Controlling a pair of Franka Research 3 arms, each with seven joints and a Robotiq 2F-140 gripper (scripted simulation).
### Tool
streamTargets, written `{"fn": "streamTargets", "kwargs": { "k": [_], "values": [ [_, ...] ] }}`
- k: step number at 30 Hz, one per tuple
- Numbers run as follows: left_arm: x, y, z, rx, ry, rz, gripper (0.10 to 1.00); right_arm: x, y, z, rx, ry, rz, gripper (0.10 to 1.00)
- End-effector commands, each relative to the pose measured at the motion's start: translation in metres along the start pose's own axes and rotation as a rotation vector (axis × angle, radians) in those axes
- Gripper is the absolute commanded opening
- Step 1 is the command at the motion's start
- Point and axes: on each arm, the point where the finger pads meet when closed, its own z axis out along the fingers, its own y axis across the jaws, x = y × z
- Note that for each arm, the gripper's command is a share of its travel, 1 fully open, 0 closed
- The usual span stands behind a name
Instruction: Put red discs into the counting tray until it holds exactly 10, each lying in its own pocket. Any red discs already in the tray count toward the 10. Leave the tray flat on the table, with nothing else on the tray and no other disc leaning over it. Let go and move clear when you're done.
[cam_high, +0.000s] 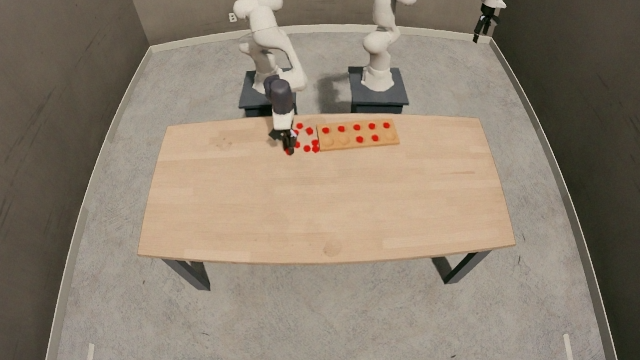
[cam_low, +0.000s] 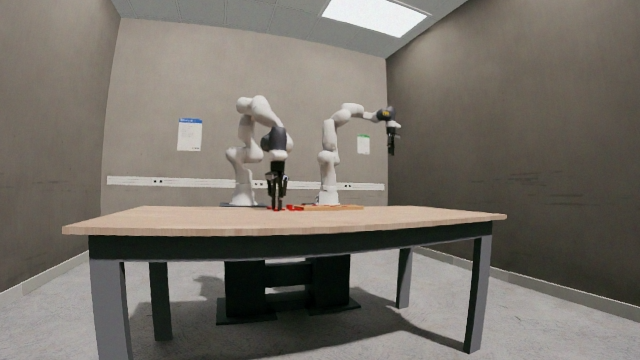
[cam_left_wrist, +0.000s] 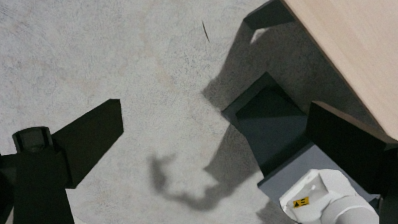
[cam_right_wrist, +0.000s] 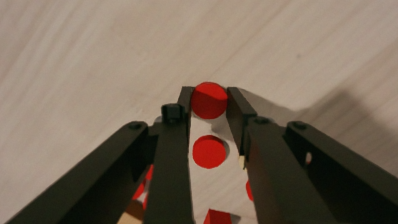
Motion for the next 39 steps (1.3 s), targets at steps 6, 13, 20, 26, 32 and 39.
{"fn": "streamTargets", "kwargs": {
  "k": [6, 13, 20, 26, 32, 39],
  "values": [
    [-0.001, -0.001, 0.000, 0.000, -0.004, -0.012, 1.000, 0.001, 0.000, -0.011, 0.000, 0.002, 0.005, 0.099],
    [-0.001, -0.001, 0.000, 0.000, -0.004, -0.012, 1.000, 0.001, 0.000, -0.087, 0.000, 0.002, 0.005, 0.099],
    [-0.001, -0.001, 0.000, 0.000, -0.004, -0.012, 1.000, 0.000, 0.000, -0.099, 0.000, 0.002, 0.004, 0.099],
    [-0.001, -0.001, 0.000, 0.000, -0.004, -0.012, 1.000, -0.001, -0.003, -0.099, 0.000, 0.002, 0.002, 0.099],
    [-0.001, -0.001, 0.000, 0.000, -0.004, -0.012, 1.000, -0.009, -0.018, -0.101, -0.003, 0.003, -0.005, 0.099],
    [-0.001, -0.001, 0.000, 0.000, -0.004, -0.012, 1.000, -0.023, -0.043, -0.104, -0.007, 0.005, -0.018, 0.099]
  ]
}}
